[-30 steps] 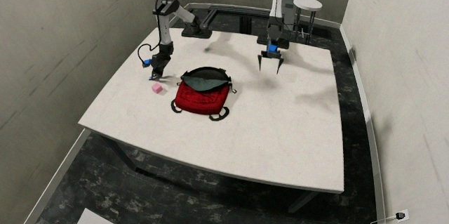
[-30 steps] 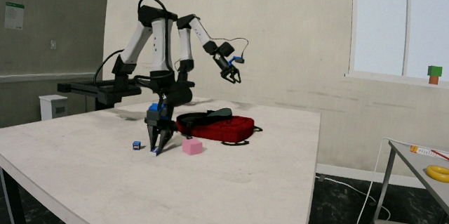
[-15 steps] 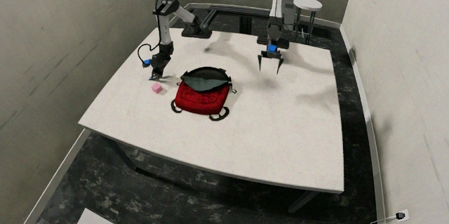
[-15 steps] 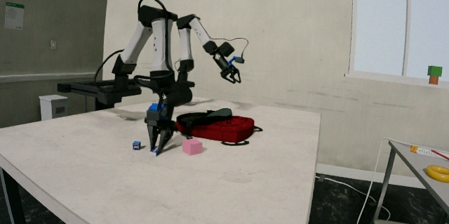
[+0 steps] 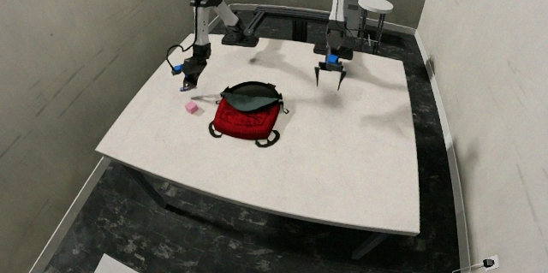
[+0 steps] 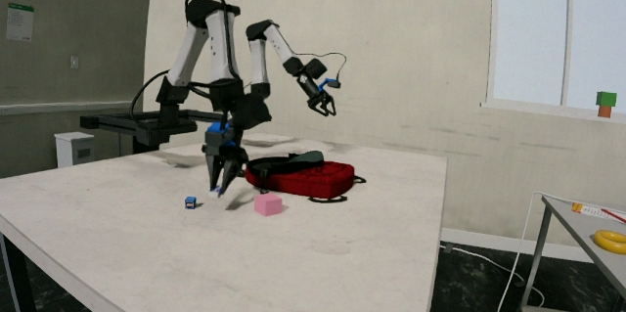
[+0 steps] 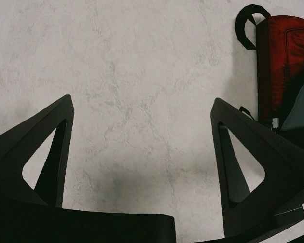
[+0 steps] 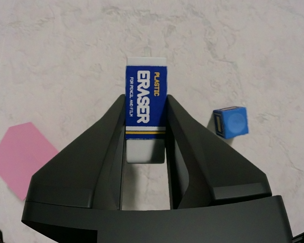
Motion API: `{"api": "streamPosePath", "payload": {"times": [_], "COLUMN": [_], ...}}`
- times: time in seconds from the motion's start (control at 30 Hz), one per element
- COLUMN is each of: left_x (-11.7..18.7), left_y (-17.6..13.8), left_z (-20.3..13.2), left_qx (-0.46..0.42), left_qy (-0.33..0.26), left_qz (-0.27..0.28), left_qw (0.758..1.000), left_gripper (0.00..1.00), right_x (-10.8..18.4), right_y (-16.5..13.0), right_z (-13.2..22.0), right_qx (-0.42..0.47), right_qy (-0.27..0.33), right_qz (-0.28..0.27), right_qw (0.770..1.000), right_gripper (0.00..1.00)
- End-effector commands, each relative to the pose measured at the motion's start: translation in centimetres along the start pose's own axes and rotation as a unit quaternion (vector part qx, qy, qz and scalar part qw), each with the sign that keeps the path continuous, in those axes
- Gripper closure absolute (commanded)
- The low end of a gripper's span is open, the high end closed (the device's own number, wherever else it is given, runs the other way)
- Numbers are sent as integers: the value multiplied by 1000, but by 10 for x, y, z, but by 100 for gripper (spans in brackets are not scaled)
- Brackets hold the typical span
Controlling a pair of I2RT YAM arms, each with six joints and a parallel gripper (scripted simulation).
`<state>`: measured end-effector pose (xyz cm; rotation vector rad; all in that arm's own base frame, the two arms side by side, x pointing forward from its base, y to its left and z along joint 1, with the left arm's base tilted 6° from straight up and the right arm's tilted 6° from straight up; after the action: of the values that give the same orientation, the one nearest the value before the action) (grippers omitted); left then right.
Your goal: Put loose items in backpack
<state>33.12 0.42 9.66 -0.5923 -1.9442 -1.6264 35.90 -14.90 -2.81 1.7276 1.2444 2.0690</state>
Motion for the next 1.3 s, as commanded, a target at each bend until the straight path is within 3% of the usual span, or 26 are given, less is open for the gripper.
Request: {"api": "streamPosePath", "payload": {"times": [0.0,0.33,0.57,0.6,0.9,1.0,1.27], "left_x": [2,2,2,2,2,2,2], "left_y": [5,5,5,5,5,5,5], "left_z": [-3,-3,-3,-3,-3,-3,-3], "left_qx": [-3,-3,-3,-3,-3,-3,-3], "left_qy": [-4,-4,-4,-4,-4,-4,-4], "left_qz": [-8,-8,-8,-8,-8,-8,-8], "left_qw": [1000,1000,1000,1000,1000,1000,1000], "left_gripper": [10,10,10,10,10,10,10], "right_x": [24,63,66,71,127,132,179], "right_y": [27,59,62,39,-29,-36,-99], "right_z": [5,-2,-4,-8,-7,-10,-16], "right_qx": [-10,-10,-9,20,140,153,265], "right_qy": [10,10,10,17,127,132,212], "right_qz": [-11,-11,-11,0,-23,-28,-35], "right_qw": [1000,1000,1000,1000,982,979,940], "right_gripper": [84,84,84,84,84,84,84]}}
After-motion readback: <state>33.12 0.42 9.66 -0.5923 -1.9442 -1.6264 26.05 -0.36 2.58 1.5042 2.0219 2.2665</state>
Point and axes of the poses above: on each arm, the point where the finger pads meet when closed, its own x axis back along the fingers, its own z axis across the jaws, y = z × x, the point moved 3 cm from there along x, back along the fingers, and after that the axes turned 10 degrees about x, right-handed, at the moved point
